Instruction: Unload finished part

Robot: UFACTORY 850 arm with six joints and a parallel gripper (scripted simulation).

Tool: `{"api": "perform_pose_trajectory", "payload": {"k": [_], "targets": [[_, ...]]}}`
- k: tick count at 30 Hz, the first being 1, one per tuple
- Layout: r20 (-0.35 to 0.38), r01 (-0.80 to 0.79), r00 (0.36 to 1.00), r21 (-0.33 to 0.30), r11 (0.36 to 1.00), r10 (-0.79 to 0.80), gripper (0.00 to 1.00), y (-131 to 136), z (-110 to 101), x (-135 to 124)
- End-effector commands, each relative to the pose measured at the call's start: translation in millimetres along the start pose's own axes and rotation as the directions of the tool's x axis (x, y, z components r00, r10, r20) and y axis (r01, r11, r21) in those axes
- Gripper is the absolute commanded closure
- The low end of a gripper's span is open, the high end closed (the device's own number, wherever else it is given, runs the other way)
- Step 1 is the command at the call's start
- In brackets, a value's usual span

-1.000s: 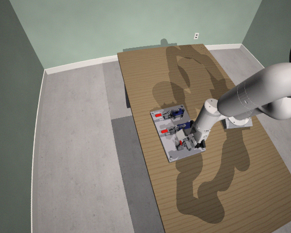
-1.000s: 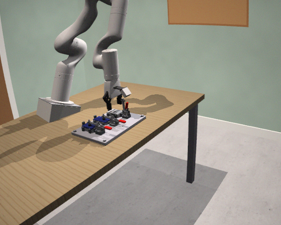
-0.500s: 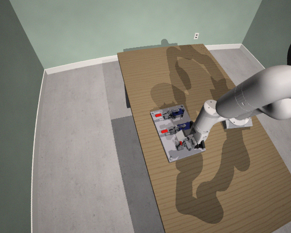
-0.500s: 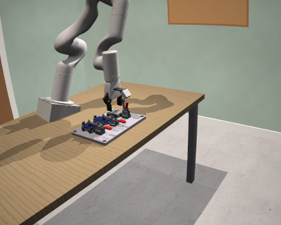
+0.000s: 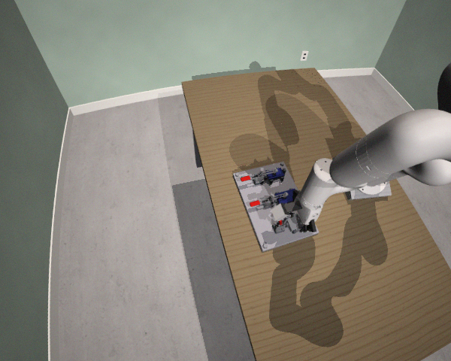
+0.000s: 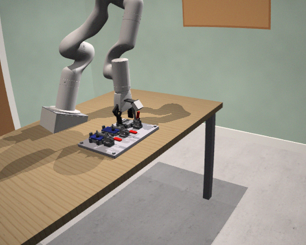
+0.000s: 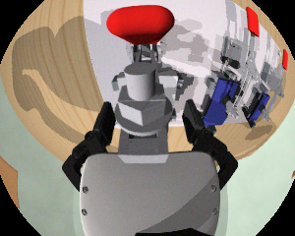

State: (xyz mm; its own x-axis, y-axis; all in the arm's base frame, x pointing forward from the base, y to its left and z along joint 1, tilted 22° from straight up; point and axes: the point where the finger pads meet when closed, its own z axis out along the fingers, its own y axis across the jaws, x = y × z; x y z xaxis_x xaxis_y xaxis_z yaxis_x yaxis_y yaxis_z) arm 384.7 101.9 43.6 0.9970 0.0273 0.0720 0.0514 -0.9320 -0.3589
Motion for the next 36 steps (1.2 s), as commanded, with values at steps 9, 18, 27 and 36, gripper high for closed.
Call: {"api": "perform_pose_trajectory", "payload": {"k": [9, 18, 27, 36], "targets": [[-0.003, 0.001, 1.000, 0.000, 1.000, -0.001, 0.00, 0.0, 6.5, 0.8], [-0.003, 0.001, 1.000, 0.000, 1.000, -0.001, 0.00, 0.0, 6.7, 0.8], [-0.003, 0.001, 1.000, 0.000, 1.000, -0.001, 1.00, 0.0, 6.7, 0.8], [-0.003, 0.001, 1.000, 0.000, 1.000, -0.001, 1.00, 0.0, 6.7, 0.8]]}}
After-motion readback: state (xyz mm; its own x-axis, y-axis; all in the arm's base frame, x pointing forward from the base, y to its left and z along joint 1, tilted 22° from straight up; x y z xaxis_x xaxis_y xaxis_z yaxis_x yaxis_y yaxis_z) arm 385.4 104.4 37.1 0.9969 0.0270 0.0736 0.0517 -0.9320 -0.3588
